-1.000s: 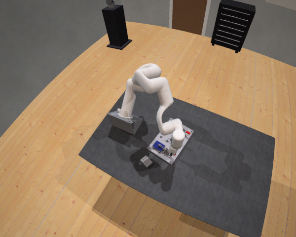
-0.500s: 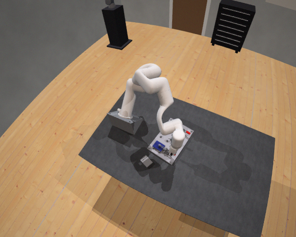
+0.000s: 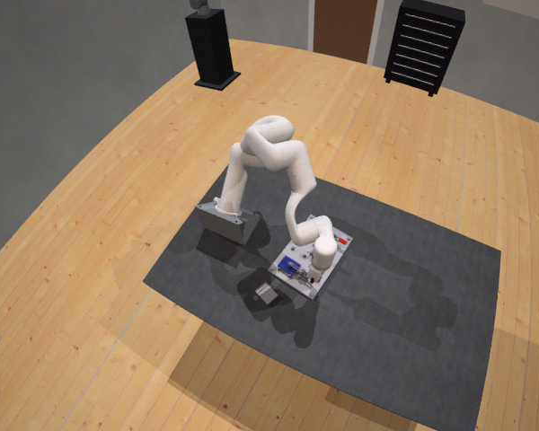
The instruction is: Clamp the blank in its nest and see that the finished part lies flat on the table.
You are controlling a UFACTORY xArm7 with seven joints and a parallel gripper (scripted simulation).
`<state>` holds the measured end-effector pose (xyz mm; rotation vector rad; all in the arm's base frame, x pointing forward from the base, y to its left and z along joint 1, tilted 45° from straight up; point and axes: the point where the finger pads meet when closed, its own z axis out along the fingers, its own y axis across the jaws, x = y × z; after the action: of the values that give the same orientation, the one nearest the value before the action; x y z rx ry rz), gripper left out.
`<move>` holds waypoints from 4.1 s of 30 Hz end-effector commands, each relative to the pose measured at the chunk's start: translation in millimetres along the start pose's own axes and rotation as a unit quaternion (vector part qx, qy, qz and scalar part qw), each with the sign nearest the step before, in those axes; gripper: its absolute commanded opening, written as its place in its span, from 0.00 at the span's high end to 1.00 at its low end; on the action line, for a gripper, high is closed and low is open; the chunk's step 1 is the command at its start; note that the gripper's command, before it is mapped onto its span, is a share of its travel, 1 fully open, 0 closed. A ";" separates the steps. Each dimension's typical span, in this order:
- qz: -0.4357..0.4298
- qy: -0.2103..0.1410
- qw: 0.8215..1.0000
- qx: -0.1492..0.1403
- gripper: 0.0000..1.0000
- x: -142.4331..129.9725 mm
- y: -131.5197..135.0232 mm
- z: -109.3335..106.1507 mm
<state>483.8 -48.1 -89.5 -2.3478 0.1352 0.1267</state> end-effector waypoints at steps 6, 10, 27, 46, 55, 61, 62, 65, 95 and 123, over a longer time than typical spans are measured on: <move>0.000 0.002 1.000 -0.001 1.00 1.3 1.1 -1.4; 0.000 0.002 1.000 -0.001 1.00 1.3 1.1 -1.3; 0.000 0.002 1.000 -0.001 1.00 2.0 1.6 1.5; 0.000 0.002 1.000 -0.001 1.00 2.7 2.1 4.5; 0.000 0.002 1.000 -0.001 1.00 2.7 2.1 6.3; 0.000 0.002 1.000 -0.001 1.00 2.7 2.1 6.3; 0.000 0.002 1.000 -0.001 1.00 2.7 2.1 6.3; 0.000 0.002 1.000 -0.001 1.00 2.7 2.1 6.9; 0.000 0.002 1.000 -0.001 1.00 2.7 2.1 10.3; 0.000 0.002 1.000 -0.001 1.00 2.7 2.1 14.3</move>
<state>484.4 -38.1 -101.2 -2.3476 0.1364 0.1265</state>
